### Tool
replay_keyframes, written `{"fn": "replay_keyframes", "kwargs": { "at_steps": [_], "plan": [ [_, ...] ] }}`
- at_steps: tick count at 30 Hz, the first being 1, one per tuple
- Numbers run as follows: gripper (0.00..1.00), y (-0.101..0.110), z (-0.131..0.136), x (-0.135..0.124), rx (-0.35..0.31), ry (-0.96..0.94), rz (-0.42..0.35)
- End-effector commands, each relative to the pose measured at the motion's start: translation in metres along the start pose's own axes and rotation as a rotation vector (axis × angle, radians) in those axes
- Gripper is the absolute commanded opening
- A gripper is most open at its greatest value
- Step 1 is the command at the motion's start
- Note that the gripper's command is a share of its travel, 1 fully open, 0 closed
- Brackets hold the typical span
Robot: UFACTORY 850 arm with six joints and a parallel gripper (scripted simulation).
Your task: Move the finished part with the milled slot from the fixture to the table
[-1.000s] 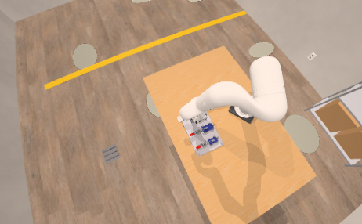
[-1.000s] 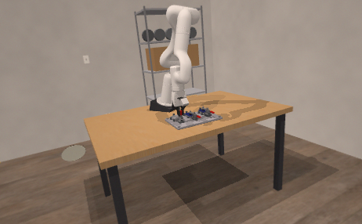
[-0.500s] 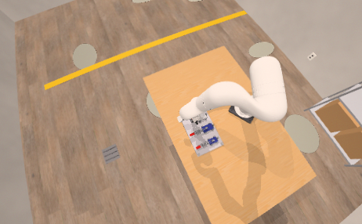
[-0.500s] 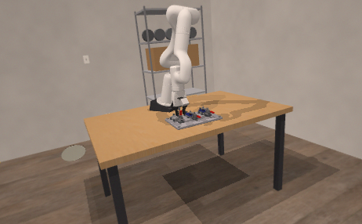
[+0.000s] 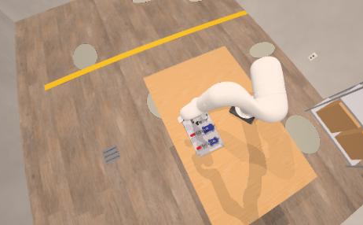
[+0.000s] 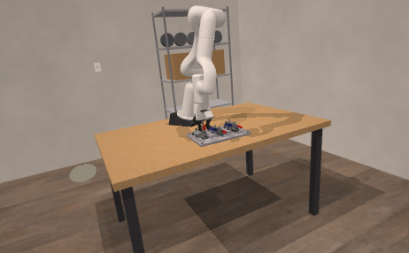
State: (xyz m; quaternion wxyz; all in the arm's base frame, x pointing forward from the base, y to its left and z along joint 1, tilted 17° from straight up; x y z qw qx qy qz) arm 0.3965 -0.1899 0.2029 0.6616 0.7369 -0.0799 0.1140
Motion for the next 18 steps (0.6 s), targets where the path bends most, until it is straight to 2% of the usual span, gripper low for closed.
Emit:
{"fn": "replay_keyframes", "kwargs": {
  "at_steps": [1,9,18],
  "plan": [
    [0.47,0.001,0.000,0.001,-0.001,0.000,0.001],
    [0.47,0.007,0.000,0.001,-0.001,0.000,0.001],
    [0.47,0.032,0.000,0.001,-0.001,0.000,0.001]
  ]
}}
Point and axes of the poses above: the point where the finger pads meet when closed, its own y axis back along the fingers, its own z axis across the jaws, x = y × z, the point moved 8 cm from there along y, back along the fingers, and after that the axes turned 14 degrees about y, right-handed, at the moved point
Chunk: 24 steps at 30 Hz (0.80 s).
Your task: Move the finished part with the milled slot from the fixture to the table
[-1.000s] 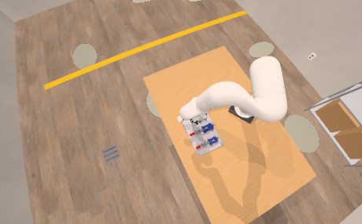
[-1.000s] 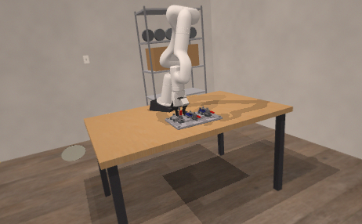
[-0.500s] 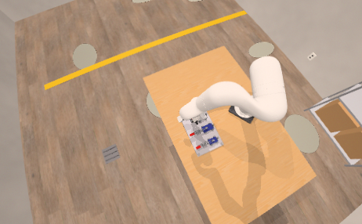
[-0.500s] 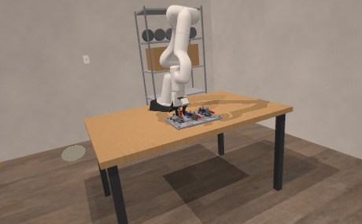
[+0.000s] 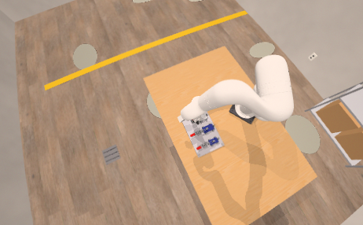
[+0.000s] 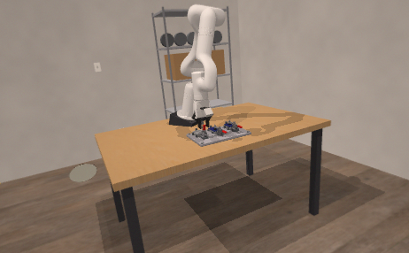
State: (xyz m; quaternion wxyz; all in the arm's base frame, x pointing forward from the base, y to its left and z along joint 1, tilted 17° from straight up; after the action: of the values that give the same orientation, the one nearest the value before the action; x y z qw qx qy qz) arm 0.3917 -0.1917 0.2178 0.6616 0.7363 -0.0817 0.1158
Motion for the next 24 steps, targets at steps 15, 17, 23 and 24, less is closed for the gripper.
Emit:
{"fn": "replay_keyframes", "kwargs": {
  "at_steps": [15,17,23,24],
  "plan": [
    [0.47,0.035,0.000,0.001,0.000,0.000,-0.004],
    [0.47,0.035,0.000,0.001,0.000,0.000,-0.004],
    [0.47,0.035,0.000,0.001,0.000,0.000,-0.004],
    [0.47,0.035,0.000,0.001,0.000,0.000,-0.004]
  ]
}}
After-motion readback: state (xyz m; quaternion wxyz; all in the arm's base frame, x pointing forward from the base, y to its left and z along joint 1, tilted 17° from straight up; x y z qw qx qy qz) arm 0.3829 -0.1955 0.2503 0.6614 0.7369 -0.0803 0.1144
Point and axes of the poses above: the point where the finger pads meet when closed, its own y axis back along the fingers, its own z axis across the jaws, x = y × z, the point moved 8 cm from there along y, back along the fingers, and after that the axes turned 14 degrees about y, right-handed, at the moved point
